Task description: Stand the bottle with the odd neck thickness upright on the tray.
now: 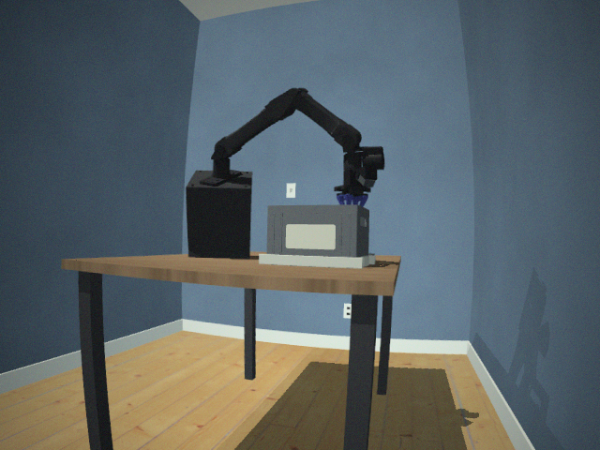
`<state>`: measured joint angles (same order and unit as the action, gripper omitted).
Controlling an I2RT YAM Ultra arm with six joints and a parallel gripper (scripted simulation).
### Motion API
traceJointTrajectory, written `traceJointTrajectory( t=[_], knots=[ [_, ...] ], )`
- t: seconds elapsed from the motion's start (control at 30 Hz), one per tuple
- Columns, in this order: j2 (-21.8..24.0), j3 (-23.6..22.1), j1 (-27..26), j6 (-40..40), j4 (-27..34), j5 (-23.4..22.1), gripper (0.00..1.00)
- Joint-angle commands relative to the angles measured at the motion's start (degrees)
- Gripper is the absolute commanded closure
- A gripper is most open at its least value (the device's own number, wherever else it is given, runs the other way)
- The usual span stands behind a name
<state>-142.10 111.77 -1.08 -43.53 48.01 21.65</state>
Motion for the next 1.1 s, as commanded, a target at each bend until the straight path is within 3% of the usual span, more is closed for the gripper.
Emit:
traceJointTrajectory(
  t=[0.0,0.53,0.57,1.07],
  knots=[
    [1.3,1.2,0.3,0.3,-0.2,0.4,1.00],
    [1.3,1.2,0.3,0.3,-0.2,0.4,1.00],
    [1.3,1.2,0.3,0.3,-0.2,0.4,0.39],
    [1.3,1.2,0.3,0.3,-0.2,0.4,0.39]
  ],
)
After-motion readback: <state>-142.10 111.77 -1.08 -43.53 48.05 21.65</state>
